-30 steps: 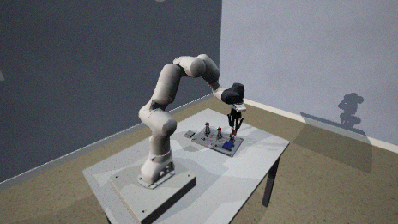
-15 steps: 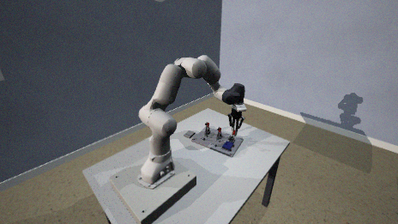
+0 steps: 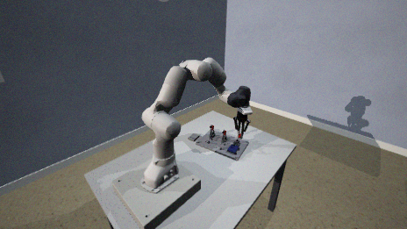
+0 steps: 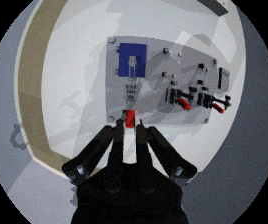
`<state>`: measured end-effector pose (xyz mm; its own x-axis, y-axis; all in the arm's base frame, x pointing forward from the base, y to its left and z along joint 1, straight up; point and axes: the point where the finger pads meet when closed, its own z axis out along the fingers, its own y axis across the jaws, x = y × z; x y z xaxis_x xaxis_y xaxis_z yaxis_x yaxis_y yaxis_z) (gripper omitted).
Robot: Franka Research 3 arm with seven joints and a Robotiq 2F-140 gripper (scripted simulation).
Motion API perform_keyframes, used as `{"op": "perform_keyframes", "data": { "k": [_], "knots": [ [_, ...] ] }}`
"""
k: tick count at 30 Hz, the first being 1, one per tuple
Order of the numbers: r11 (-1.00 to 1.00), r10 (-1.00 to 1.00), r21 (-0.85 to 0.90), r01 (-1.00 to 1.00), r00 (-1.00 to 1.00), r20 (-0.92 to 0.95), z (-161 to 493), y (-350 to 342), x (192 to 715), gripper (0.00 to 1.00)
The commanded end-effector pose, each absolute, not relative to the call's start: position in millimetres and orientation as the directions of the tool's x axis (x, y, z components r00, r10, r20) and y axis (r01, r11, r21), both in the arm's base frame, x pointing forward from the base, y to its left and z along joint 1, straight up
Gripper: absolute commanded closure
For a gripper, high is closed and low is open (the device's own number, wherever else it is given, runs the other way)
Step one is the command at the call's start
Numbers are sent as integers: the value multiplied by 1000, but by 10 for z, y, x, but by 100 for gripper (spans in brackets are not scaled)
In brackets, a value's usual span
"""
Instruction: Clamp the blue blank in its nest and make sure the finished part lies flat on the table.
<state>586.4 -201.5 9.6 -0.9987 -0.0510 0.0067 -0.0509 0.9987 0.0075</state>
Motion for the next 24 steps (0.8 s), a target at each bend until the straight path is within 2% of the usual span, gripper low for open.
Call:
{"op": "perform_keyframes", "data": {
  "k": [1,24],
  "knots": [
    [999,-46,5,-46,-999,0,40,-2007,5905,100],
    [999,-46,5,-46,-999,0,-36,-2005,5940,100]
  ]
}}
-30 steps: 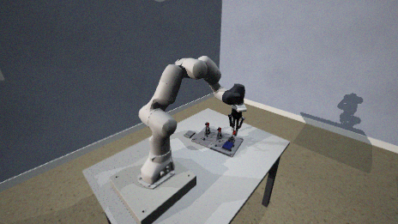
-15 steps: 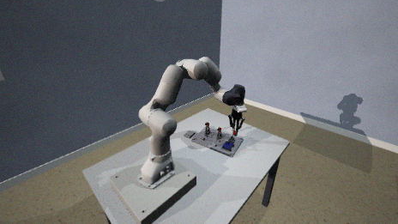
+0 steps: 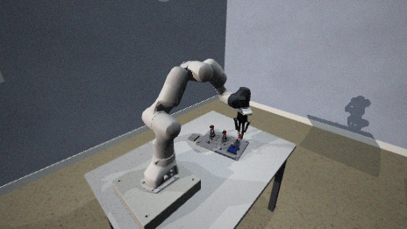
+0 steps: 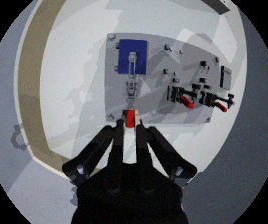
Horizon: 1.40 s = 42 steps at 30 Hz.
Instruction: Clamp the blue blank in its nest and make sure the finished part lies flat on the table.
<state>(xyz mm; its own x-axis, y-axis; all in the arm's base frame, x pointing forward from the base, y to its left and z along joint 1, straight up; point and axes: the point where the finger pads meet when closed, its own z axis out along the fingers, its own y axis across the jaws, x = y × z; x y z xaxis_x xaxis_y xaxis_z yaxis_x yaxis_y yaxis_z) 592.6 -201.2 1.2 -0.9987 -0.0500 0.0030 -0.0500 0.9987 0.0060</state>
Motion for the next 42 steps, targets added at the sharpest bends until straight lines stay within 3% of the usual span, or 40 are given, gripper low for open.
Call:
{"op": "perform_keyframes", "data": {
  "k": [1,42],
  "knots": [
    [999,-46,5,-46,-999,0,-38,-2005,5941,100],
    [999,-46,5,-46,-999,0,-134,-2003,5984,100]
  ]
}}
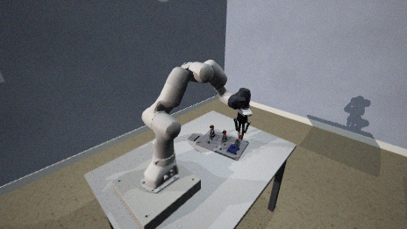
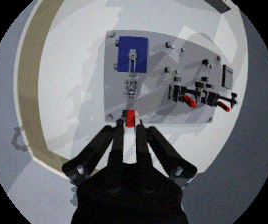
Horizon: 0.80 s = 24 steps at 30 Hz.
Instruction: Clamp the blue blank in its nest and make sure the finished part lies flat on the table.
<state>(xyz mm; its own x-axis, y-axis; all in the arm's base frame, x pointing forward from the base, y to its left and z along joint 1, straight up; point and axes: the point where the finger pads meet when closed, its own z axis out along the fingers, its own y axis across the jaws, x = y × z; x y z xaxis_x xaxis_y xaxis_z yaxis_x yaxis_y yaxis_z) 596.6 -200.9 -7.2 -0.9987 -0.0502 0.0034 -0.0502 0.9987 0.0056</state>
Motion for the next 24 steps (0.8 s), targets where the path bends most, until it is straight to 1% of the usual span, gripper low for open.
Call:
{"op": "perform_keyframes", "data": {
  "k": [1,13,14,24],
  "knots": [
    [999,-46,5,-46,-999,0,-135,-2002,5985,100],
    [999,-46,5,-46,-999,0,-136,-2002,5985,100],
    [999,-46,5,-46,-999,0,-136,-2002,5985,72],
    [999,-46,5,-46,-999,0,-136,-2002,5985,72]
  ]
}}
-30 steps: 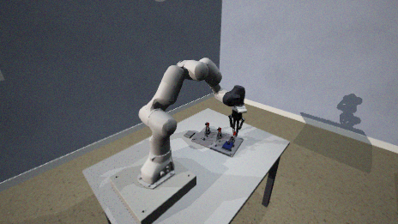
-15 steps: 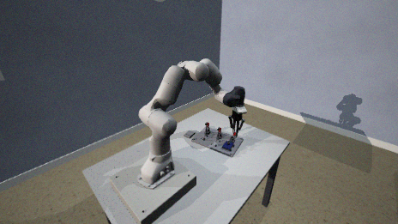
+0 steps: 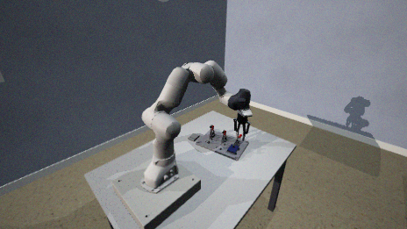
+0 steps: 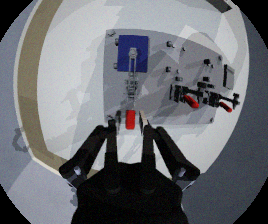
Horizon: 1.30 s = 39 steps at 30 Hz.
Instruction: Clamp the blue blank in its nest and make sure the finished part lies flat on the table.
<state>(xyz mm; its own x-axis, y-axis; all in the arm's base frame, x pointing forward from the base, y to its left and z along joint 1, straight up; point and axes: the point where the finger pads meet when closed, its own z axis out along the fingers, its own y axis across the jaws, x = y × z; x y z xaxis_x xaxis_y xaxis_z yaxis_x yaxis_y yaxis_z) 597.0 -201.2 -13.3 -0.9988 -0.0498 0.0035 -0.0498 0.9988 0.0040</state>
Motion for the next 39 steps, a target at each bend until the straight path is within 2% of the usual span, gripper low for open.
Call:
{"op": "perform_keyframes", "data": {
  "k": [1,20,31,39],
  "knots": [
    [999,-46,5,-46,-999,0,-136,-2002,5985,72],
    [999,-46,5,-46,-999,0,-119,-2003,5985,72],
    [999,-46,5,-46,-999,0,324,-2005,5985,72],
    [999,-46,5,-46,-999,0,364,-2005,5985,72]
  ]
}}
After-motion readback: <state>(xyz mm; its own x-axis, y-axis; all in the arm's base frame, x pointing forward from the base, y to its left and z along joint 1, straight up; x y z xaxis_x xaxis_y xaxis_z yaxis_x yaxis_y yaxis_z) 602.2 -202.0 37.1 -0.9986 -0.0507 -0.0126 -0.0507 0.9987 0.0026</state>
